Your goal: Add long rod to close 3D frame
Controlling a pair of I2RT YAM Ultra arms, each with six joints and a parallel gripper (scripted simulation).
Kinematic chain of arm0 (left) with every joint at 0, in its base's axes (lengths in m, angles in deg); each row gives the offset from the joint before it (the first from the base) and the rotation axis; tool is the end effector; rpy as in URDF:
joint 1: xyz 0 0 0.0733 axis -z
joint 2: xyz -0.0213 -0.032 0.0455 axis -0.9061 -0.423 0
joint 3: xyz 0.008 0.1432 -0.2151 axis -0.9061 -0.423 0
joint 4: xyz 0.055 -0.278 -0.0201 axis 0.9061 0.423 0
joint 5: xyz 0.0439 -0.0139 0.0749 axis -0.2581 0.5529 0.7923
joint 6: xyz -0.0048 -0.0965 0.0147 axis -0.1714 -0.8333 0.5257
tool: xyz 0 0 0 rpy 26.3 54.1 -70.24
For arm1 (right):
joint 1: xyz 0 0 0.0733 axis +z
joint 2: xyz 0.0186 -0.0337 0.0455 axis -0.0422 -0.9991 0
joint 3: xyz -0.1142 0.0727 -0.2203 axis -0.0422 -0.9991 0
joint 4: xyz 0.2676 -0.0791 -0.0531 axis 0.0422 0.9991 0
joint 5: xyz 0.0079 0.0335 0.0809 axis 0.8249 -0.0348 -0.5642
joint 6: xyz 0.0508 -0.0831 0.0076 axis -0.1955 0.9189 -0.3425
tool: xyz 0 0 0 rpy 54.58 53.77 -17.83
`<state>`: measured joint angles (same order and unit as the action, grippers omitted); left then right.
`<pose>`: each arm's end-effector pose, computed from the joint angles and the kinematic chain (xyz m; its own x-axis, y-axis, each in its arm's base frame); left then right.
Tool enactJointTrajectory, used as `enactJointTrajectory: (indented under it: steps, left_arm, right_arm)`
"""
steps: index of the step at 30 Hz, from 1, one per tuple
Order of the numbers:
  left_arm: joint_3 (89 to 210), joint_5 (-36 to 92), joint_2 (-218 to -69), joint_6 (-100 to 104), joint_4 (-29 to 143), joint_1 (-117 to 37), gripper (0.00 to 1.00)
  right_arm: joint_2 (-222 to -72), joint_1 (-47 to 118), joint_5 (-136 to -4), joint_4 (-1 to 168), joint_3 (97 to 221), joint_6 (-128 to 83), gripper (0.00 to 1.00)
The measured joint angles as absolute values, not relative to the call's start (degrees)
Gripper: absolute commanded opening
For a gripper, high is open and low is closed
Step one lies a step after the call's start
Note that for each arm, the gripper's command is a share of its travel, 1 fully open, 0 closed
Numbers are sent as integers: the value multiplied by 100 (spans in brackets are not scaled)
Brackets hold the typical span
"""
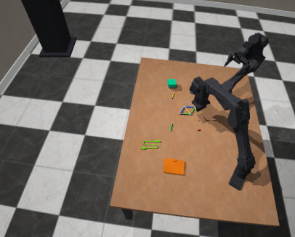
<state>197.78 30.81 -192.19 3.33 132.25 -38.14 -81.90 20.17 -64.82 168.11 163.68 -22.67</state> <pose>0.4176 -0.2095 0.1498 -0.8941 0.4475 -0.0165 0.4475 0.8943 0.0050 0.0129 0.0041 0.3826 -0.4881 -0.1485 -0.8601 -0.2918 0.9565 0.0004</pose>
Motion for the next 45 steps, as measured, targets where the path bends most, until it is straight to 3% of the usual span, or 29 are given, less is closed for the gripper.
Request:
enactJointTrajectory:
  steps: [11,26,45]
  left_arm:
    - [18506,3105,-18421,-288,11892,-3814,0]
    - [15676,3492,-16815,-1516,9186,-3624,0]
    - [14148,4001,-16152,-2338,7462,-3386,0]
  right_arm:
    - [-8190,2017,-6482,16811,16368,-2267,100]
    - [-8190,2017,-6482,16811,16368,-2267,100]
    - [-8190,2017,-6482,16811,16368,-2267,100]
